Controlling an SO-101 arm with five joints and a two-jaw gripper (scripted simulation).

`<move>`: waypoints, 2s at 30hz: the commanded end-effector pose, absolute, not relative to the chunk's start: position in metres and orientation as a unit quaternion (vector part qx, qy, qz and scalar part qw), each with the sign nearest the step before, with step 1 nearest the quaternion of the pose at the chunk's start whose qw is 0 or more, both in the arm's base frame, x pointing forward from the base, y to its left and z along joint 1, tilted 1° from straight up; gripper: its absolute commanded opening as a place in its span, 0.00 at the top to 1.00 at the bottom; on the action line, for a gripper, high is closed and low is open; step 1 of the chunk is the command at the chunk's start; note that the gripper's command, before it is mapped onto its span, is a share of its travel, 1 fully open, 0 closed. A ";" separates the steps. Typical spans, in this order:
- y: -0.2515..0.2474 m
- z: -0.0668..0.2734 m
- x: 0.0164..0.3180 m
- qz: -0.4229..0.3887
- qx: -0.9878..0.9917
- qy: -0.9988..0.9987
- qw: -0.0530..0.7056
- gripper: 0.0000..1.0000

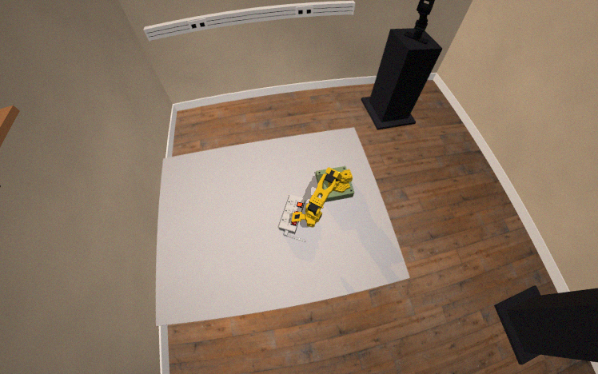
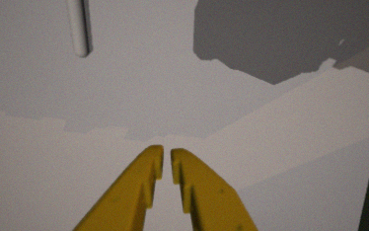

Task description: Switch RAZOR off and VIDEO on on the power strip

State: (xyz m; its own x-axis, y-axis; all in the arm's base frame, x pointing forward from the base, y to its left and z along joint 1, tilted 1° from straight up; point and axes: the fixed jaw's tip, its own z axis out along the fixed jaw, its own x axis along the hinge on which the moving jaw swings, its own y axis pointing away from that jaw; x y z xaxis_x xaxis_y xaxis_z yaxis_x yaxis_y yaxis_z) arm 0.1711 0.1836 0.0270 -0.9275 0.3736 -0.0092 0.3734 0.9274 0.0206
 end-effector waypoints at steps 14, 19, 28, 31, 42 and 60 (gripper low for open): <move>0.184 0.028 0.169 0.004 0.192 0.981 0.003 1.00; 0.185 0.030 0.170 0.004 0.192 0.981 0.003 1.00; 0.184 0.030 0.173 0.004 0.197 0.980 0.003 1.00; 0.182 0.029 0.180 0.004 0.209 0.978 0.003 1.00; 0.164 0.025 0.218 0.005 0.280 0.960 0.004 1.00; 0.143 0.020 0.242 0.005 0.332 0.943 0.005 1.00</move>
